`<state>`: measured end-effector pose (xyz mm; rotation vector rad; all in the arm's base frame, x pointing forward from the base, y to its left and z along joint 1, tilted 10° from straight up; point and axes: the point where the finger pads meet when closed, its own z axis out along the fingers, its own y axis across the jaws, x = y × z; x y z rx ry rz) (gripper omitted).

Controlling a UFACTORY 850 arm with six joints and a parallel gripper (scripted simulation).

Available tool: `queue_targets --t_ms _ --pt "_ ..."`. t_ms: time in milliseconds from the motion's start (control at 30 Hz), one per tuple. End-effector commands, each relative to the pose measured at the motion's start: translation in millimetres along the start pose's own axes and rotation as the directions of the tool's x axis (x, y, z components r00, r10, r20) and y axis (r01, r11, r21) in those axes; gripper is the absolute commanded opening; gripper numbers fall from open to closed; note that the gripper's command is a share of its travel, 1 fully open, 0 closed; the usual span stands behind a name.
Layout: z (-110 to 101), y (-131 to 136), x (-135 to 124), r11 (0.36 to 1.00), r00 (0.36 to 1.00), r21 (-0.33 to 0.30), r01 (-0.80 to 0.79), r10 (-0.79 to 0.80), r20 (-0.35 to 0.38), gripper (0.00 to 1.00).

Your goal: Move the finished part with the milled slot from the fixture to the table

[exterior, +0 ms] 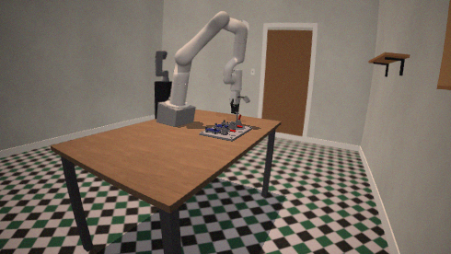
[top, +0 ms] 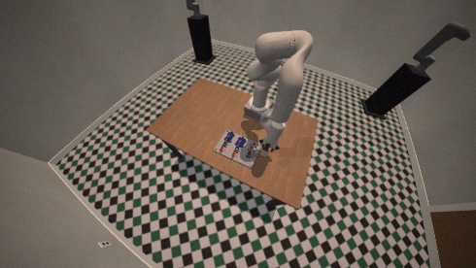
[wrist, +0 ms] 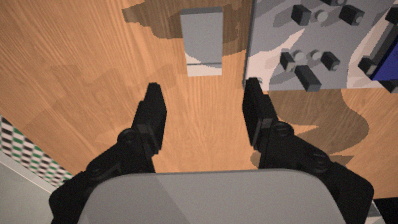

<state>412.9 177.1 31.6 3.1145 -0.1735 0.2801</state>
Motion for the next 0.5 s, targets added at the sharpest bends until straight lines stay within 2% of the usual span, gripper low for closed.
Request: queue_targets --t_ms 0,467 --pt "-7.0 -0.5 0.9 1.0 1.0 -0.021 0.001 -0.001 0.01 0.69" --pt "-10.1 -0.6 0.9 1.0 1.0 -0.021 0.001 -0.001 0.01 0.69"
